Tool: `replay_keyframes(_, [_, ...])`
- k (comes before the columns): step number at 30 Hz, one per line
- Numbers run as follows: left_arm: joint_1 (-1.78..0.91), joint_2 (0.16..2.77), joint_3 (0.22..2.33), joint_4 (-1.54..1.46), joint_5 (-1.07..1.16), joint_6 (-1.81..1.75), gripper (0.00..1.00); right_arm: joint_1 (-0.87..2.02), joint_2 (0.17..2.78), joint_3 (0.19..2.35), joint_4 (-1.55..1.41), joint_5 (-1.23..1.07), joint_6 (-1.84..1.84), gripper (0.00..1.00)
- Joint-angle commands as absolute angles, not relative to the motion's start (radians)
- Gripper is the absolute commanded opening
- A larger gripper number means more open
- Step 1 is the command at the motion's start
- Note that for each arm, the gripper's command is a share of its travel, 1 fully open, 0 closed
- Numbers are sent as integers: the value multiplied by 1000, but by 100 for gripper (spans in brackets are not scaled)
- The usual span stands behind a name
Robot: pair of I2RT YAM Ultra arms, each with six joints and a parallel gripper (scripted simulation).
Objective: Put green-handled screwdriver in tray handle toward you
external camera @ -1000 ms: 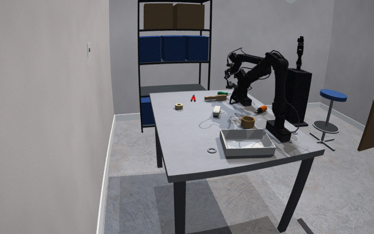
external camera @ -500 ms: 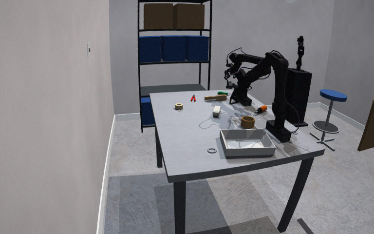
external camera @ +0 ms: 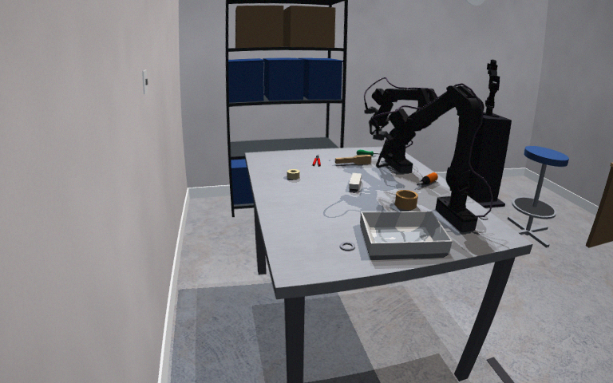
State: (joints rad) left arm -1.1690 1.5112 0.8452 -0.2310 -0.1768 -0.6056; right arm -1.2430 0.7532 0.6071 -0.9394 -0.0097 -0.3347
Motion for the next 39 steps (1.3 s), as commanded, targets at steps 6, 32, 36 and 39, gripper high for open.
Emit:
replay_keyframes(6, [-1006,1170,805,-383,-366,-413,100,-1231,1061,672,-898,-34,-770,62])
replay_keyframes(32, [-112,967,997,-47,-40,14,100,-1134,1430,787,-931,0,-1030,62])
replay_keyframes(36, [-30,1016,1035,5,-3,13,100,-1134,1430,787,-931,0,-1030,62])
replay_keyframes(39, [-4,1039,1052,19,6,7,100,-1134,1430,787,-930,0,-1030,62])
